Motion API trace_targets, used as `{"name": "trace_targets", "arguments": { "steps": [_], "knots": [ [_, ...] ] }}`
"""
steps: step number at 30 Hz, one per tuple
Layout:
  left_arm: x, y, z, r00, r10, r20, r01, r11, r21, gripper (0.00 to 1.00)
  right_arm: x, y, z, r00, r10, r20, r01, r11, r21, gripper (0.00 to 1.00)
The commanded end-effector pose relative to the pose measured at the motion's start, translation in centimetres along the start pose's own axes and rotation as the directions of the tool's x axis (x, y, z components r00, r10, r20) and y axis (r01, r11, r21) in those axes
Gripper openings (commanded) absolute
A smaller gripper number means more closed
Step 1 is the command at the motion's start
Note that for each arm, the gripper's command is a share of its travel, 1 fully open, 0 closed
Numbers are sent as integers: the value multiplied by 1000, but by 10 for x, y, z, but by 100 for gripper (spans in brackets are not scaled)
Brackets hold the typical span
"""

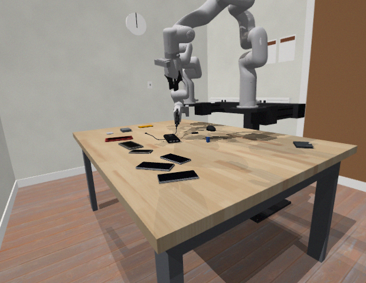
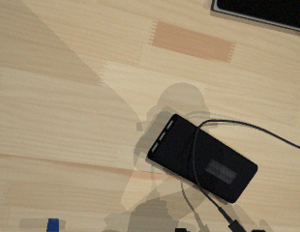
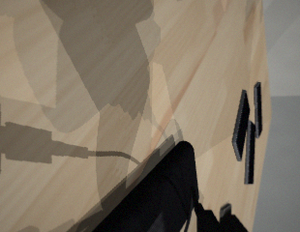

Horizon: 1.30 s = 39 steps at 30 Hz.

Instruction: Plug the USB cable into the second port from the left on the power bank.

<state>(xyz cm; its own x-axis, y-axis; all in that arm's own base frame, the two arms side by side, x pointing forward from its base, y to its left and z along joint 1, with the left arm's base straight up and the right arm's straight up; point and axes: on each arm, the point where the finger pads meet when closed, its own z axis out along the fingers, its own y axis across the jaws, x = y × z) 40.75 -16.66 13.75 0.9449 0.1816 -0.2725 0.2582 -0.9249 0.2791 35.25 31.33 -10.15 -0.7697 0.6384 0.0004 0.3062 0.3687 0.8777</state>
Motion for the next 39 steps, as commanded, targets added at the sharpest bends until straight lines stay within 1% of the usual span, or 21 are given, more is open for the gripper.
{"name": "trace_targets", "arguments": {
  "steps": [1, 4, 5, 9, 16, 18, 20, 22, 28, 33, 35, 36, 38, 39],
  "knots": [
    [1, 8, 8, 1000, -16, 11, 16, 1000, -16, 32, 0, 2, 0, 1000, -1, 0, 1, 1000, -3, 0],
    [-1, 17, 24, 998, -50, 41, 51, 998, -37, 32, 0, 2, 0, 1000, -1, 0, 1, 1000, -3, 0],
    [-4, 22, 34, 996, -67, 57, 70, 997, -42, 32, 0, 2, 0, 1000, -1, 0, 1, 1000, -3, 0],
    [-7, 36, 59, 988, -122, 99, 129, 990, -65, 32, 0, 2, 0, 1000, -1, 0, 1, 1000, -3, 0],
    [-17, 57, 105, 958, -227, 174, 244, 966, -83, 32, 0, 2, 0, 1000, -1, 0, 1, 1000, -3, 0],
    [-17, 57, 105, 958, -227, 174, 244, 966, -83, 32, 0, 2, 0, 1000, -1, 0, 1, 1000, -3, 0],
    [-20, 61, 116, 948, -254, 193, 274, 958, -85, 32, 0, 2, 0, 1000, -1, 0, 1, 1000, -3, 0],
    [-25, 65, 133, 932, -291, 217, 314, 946, -79, 32, 0, 2, 0, 1000, -1, 0, 1, 1000, -3, 0],
    [-35, 76, 173, 881, -390, 268, 420, 905, -65, 32, 0, 2, 0, 1000, -1, 0, 1, 1000, -3, 0],
    [-46, 81, 208, 826, -475, 303, 508, 860, -38, 32, 0, 2, 0, 1000, -1, 0, 1, 1000, -3, 0],
    [-46, 81, 208, 826, -475, 303, 508, 860, -38, 32, 0, 2, 0, 1000, -1, 0, 1, 1000, -3, 0],
    [-48, 81, 213, 817, -486, 310, 521, 853, -35, 32, 0, 2, 0, 1000, -1, 0, 1, 1000, -3, 0],
    [-52, 81, 227, 792, -520, 320, 555, 832, -22, 32, 0, 2, 0, 1000, -1, 0, 1, 1000, -3, 0],
    [-57, 80, 237, 775, -543, 325, 576, 818, -7, 32, 0, 2, 0, 1000, -1, 0, 1, 1000, -3, 0]
  ]
}}
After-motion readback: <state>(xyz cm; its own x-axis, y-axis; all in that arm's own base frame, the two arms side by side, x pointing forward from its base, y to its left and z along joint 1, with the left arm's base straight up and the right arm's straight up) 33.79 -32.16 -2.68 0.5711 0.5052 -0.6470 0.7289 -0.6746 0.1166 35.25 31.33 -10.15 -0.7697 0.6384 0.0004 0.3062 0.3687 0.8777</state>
